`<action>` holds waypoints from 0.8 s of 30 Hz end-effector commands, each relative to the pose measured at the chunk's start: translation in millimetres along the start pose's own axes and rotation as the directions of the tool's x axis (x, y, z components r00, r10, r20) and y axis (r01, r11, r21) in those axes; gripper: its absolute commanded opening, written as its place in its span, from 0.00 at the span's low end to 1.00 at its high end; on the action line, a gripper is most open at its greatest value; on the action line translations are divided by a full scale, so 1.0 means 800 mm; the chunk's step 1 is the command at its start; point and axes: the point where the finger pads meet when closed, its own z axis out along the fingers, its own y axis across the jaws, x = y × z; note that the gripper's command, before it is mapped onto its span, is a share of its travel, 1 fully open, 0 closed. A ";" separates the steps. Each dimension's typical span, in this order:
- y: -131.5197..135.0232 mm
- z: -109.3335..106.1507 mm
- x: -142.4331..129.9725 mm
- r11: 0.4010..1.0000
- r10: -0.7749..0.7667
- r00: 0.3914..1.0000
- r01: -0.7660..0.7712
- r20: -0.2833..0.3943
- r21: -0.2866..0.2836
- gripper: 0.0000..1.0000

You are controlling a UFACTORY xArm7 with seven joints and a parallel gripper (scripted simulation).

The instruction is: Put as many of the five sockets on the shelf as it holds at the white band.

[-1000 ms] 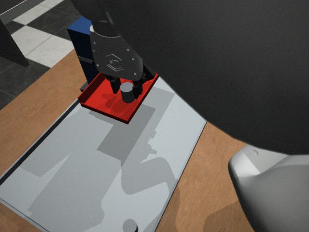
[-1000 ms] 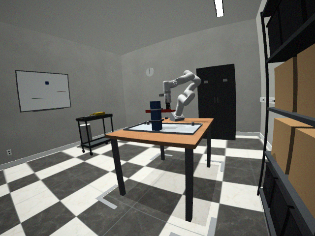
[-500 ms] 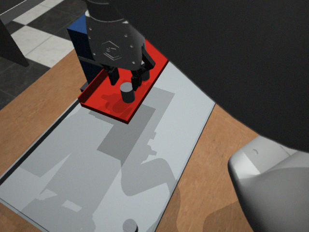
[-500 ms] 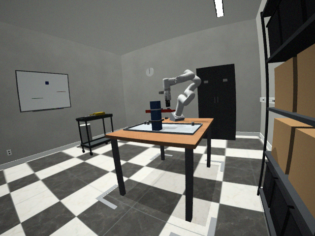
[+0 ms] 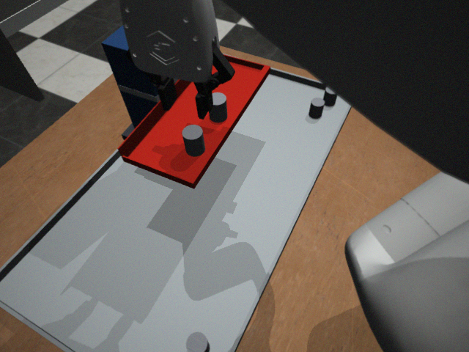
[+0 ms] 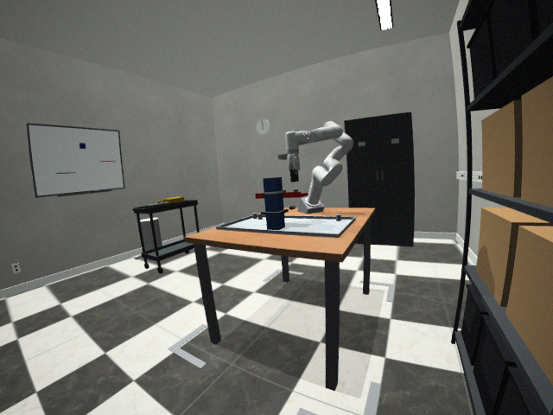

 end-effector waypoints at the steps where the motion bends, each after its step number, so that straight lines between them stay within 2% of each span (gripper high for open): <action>1: -0.001 -0.012 0.000 1.000 0.000 1.000 0.000 -0.001 0.003 0.52; 21: -0.001 -0.018 0.000 1.000 0.000 1.000 0.000 -0.001 0.003 0.52; 22: 0.001 -0.019 0.002 1.000 0.001 1.000 -0.001 -0.002 0.003 1.00; 24: 0.036 -0.027 0.028 1.000 0.024 1.000 -0.024 -0.012 0.000 1.00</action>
